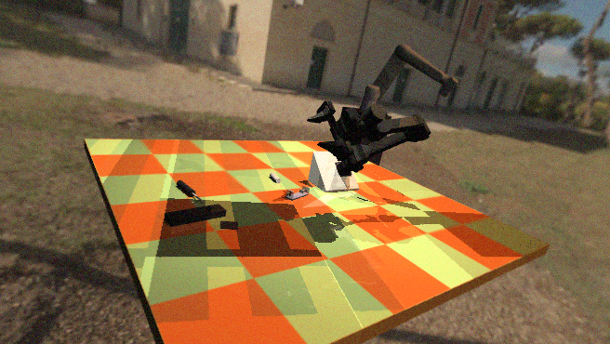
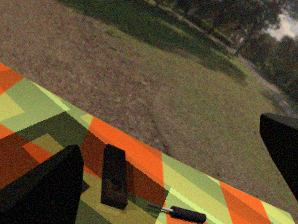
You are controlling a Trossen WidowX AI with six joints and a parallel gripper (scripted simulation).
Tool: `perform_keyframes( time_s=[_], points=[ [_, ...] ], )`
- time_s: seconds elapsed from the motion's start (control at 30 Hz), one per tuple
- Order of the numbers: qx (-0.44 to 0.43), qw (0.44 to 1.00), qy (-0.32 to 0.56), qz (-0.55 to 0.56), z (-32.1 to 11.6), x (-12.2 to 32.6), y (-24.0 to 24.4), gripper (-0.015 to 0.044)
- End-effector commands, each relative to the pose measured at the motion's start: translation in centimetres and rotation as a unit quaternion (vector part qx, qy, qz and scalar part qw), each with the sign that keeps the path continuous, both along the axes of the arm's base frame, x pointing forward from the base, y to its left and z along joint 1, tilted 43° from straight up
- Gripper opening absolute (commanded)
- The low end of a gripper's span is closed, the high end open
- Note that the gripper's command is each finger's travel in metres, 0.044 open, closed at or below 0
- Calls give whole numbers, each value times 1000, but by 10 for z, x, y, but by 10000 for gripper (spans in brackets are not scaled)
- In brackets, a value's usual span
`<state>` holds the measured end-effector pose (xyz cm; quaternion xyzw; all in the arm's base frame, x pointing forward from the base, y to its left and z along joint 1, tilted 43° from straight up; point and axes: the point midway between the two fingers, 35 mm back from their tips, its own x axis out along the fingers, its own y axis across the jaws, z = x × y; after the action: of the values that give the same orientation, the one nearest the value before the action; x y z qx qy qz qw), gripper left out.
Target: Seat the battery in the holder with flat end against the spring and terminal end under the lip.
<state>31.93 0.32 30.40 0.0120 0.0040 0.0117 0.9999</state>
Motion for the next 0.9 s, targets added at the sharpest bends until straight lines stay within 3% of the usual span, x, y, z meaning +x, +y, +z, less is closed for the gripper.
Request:
perform_keyframes(
  time_s=[0.0,0.2,0.43,0.63,0.87],
  points=[
    [3,1000,6,0,-2,2,-1,374],
    [114,974,194,-21,-85,36,-26,225],
    [297,857,411,-94,-193,38,-62,225],
    [464,676,544,-178,-270,9,-85,225],
    [628,378,618,-286,-327,-34,-89,225]
  ],
)
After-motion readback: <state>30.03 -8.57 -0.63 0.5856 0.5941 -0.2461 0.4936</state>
